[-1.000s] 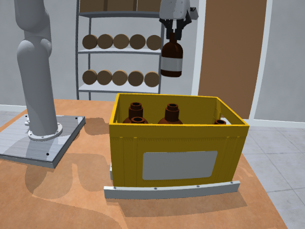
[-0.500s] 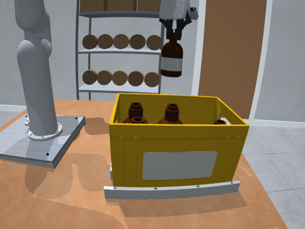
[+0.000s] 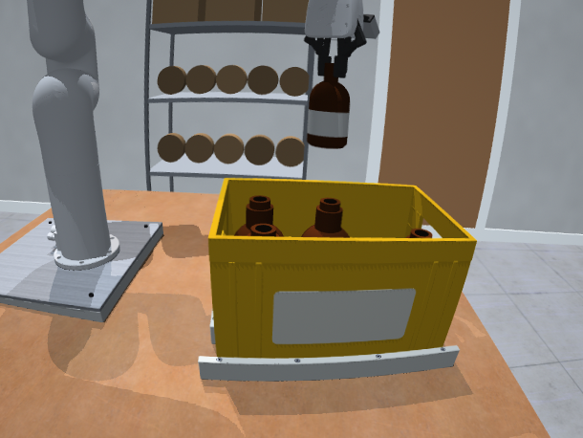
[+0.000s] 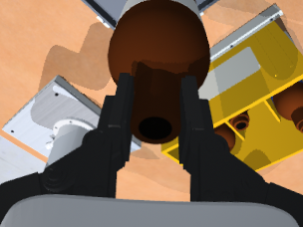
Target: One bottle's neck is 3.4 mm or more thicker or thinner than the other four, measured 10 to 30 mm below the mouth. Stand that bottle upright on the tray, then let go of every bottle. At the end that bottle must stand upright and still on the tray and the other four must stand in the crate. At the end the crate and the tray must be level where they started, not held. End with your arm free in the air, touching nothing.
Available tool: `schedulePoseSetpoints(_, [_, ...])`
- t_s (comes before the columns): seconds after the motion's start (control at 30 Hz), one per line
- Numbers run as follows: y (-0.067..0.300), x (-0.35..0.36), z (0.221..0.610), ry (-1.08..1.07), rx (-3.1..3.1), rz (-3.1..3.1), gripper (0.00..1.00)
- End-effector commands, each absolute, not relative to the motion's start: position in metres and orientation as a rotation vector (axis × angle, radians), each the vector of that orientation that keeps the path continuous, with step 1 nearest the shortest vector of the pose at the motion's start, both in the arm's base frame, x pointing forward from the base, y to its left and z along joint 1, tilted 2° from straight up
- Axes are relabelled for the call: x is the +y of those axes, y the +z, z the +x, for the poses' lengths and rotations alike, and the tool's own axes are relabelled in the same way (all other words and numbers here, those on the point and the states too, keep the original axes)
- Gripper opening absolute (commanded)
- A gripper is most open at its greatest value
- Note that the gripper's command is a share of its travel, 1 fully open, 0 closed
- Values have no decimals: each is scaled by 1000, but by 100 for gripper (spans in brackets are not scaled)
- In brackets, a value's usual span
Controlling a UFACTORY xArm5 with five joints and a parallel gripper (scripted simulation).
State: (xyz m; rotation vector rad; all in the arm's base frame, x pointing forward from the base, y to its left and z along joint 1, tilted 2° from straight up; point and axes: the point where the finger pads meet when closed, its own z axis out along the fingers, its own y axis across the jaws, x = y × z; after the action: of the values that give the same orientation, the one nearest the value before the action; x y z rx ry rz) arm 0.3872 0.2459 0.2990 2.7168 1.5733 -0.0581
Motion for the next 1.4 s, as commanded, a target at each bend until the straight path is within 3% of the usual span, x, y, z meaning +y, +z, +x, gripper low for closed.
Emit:
schedulePoseSetpoints(0.0, [299,246,388,-52,1573,2717,0])
schedulePoseSetpoints(0.53, [279,246,388,-52,1573,2717,0])
schedulePoseSetpoints(1.37, [215,245,385,-52,1573,2717,0])
